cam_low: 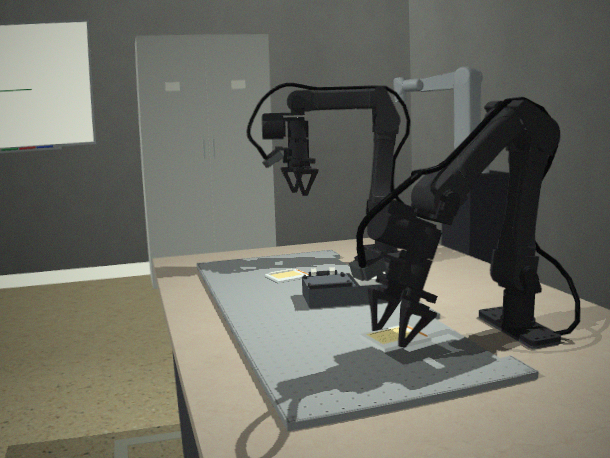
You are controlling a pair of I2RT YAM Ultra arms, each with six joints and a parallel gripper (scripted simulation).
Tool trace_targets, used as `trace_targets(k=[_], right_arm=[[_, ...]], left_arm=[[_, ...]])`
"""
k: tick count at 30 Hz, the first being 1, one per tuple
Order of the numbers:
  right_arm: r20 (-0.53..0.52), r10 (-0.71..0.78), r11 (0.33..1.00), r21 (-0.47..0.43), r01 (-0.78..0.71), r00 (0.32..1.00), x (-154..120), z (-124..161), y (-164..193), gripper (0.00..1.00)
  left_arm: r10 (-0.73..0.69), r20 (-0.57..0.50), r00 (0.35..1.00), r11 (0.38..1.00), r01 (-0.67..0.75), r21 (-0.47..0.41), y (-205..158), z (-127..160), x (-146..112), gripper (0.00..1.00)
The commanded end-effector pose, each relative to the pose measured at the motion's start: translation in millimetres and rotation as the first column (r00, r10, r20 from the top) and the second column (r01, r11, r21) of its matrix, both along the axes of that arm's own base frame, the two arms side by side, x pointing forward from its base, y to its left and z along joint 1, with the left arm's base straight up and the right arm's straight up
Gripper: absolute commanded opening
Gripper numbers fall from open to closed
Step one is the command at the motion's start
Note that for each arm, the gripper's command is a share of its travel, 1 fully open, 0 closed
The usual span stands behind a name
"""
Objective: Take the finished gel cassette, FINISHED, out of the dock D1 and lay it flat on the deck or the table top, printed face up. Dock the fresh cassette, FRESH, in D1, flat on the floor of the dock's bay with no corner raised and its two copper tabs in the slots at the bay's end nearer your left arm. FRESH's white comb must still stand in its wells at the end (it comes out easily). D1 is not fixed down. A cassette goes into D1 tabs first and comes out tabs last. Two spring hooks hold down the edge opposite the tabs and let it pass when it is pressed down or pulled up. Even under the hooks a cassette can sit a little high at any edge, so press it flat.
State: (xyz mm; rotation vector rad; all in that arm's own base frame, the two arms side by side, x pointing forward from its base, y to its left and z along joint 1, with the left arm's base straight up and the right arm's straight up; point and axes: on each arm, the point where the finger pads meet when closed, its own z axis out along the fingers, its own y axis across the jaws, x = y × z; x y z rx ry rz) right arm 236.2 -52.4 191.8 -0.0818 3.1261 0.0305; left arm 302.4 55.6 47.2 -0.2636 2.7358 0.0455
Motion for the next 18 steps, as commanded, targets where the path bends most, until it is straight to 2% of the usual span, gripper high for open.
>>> trace_targets(k=[1, 18], right_arm=[[0.000, -0.017, 1.000, 0.015, 0.017, 1.000, 4.0, 7.2, -0.5, 1.00], [0.000, -0.017, 1.000, 0.015, 0.017, 1.000, 4.0, 7.2, -0.5, 1.00]], left_arm=[[0.000, 0.052, 0.999, 1.000, 0.000, 0.014, 3.1, 7.3, 11.6, 0.00], [0.002, 0.053, 0.999, 1.000, -0.002, 0.013, 5.1, -0.6, 11.5, 0.00]])
